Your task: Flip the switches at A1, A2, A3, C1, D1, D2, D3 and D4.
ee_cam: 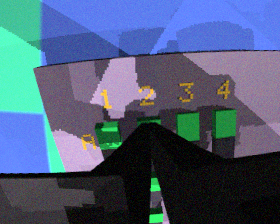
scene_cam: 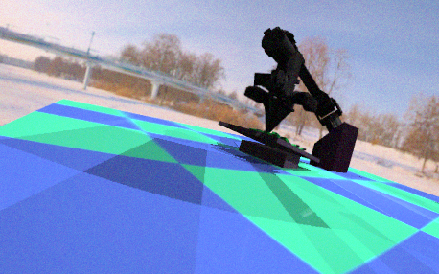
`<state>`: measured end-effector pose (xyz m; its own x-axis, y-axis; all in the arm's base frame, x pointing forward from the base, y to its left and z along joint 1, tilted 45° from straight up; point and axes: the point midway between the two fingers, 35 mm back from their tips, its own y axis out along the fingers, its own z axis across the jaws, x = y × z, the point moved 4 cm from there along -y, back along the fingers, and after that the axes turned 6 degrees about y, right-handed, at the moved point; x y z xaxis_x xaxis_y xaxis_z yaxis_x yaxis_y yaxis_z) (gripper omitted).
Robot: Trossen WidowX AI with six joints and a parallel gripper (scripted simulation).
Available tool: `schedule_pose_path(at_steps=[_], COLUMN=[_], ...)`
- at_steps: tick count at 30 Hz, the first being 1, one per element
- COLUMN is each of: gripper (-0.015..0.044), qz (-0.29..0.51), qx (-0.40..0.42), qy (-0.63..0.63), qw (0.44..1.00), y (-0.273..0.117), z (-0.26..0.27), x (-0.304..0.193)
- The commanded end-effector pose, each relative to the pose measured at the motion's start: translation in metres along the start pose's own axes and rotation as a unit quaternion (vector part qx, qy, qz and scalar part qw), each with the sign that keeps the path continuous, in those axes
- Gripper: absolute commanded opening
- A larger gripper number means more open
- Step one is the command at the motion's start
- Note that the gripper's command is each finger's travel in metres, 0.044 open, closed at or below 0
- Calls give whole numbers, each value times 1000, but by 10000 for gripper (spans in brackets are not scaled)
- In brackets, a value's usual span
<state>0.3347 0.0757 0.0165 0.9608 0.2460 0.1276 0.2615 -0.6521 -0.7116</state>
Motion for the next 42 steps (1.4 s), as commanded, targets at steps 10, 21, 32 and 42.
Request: schedule_pose_path(at_steps=[10, 21, 32, 42], gripper=[0, 0, 0, 0], qz=[-6, -10, -23, -24], qx=[2, 1, 1, 1], qy=[-2, -4, -4, -4], qw=[1000, 1000, 1000, 1000], y=[-31, -63, -28, -18], z=[1, -20, -27, -27], x=[-1, -16, -21, -21])
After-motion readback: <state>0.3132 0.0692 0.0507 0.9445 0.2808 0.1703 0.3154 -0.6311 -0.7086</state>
